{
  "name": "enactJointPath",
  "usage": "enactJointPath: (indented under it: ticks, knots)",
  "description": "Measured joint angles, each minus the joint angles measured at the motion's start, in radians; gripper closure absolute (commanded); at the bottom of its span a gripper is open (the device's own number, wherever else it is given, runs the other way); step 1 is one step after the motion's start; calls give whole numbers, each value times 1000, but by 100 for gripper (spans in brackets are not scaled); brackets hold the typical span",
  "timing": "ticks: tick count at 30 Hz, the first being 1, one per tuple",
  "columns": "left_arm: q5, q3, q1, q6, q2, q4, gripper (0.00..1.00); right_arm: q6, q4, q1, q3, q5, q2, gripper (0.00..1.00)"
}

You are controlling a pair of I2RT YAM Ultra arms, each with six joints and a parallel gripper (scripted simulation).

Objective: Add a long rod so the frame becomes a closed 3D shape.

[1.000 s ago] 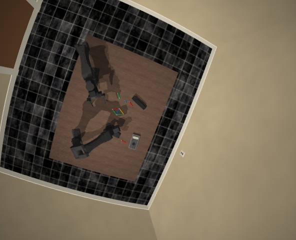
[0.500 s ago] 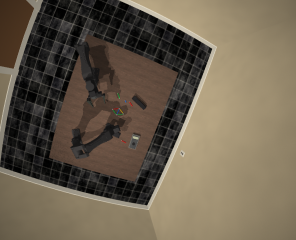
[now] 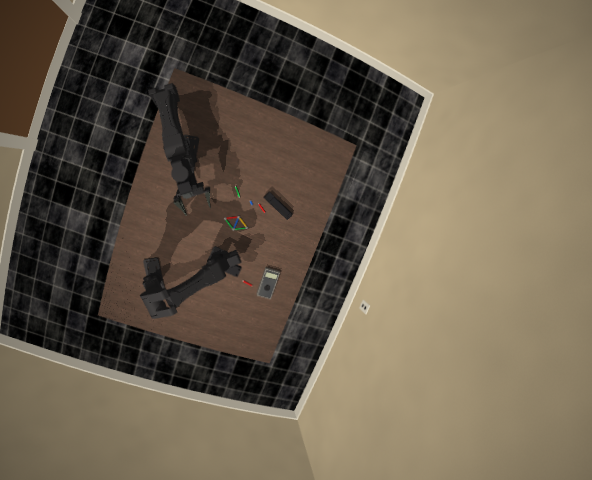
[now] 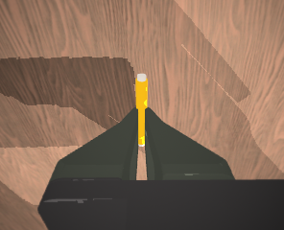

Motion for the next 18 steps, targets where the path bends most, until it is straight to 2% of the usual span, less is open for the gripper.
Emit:
enactJointPath:
  ticks: [5,12,15,18]
  knots:
    - [0,0,0,0,0,-1,0,10,-76,0,68,0,-41,100]
    - [0,12,3,0,8,-76,0,70,-147,43,152,1,-6,100]
    - [-4,89,19,0,53,-172,0,100,-166,88,230,0,54,100]
    - [-16,223,45,-6,112,-266,0,125,-182,127,309,0,114,100]
